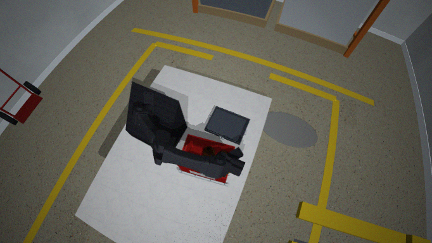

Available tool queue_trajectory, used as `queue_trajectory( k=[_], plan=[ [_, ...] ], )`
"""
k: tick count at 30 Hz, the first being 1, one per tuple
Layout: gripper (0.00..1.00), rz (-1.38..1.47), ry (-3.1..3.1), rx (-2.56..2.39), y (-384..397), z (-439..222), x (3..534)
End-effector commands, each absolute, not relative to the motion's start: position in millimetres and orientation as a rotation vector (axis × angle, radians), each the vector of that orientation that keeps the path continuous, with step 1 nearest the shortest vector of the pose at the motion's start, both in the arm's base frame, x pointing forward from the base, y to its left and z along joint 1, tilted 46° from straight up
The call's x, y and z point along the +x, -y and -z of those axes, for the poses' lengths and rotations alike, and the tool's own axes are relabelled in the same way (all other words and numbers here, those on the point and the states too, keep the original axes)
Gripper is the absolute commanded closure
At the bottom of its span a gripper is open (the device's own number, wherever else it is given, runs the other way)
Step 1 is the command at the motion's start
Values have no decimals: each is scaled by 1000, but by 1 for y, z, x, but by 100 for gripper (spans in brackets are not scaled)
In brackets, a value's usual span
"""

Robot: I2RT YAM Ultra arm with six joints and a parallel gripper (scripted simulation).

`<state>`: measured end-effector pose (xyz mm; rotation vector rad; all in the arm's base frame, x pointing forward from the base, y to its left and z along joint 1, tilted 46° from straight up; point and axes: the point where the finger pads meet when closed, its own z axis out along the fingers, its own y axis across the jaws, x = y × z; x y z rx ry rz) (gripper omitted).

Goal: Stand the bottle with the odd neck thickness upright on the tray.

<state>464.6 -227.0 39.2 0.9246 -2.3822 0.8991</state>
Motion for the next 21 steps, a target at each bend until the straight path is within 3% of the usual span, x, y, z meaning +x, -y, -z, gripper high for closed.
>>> queue_trajectory(
  k=[1, 21],
  plan=[
    [39, -924, 2398, 949, 217, -53, 473],
    [39, -914, 2391, 949, 216, -51, 469]
  ],
)
